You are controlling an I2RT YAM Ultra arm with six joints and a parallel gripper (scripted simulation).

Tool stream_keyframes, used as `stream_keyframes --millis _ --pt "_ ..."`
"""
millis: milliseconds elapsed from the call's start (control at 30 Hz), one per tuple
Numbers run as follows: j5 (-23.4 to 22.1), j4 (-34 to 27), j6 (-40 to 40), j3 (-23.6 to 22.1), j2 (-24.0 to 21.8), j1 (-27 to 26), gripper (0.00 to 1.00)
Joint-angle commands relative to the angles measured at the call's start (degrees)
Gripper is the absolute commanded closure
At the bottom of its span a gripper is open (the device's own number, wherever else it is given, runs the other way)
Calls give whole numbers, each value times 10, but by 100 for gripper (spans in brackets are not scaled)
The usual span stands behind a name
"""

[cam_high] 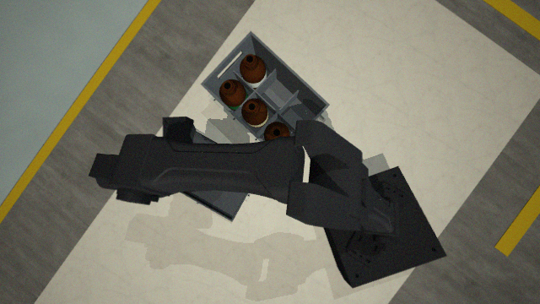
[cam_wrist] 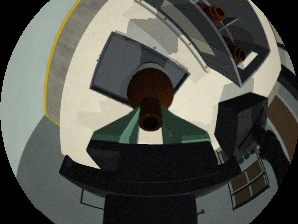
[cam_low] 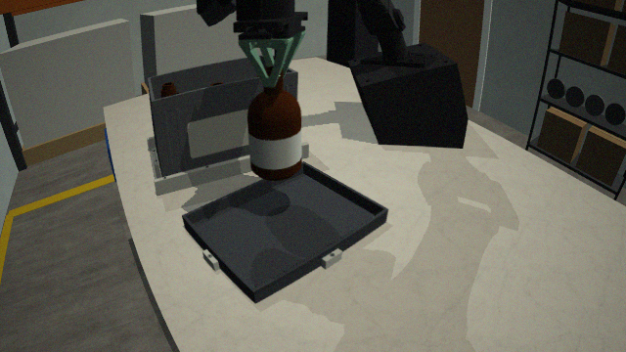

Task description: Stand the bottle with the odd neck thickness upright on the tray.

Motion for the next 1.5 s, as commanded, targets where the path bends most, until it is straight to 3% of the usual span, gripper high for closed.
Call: stream_keyframes --millis 0,133,233,400,533,700,800,1000,1467 --pt "7 15 6 21 -23 16 100" --pt "8 23 9 25 9 19 100" --pt "8 22 9 24 -9 19 100" --pt "8 32 12 30 24 22 100" --pt "8 37 14 33 13 23 100" --pt "9 43 15 38 42 25 100" --pt "9 35 14 38 26 25 100" --pt "9 46 17 44 53 27 100" --pt "9 44 19 51 50 29 100"
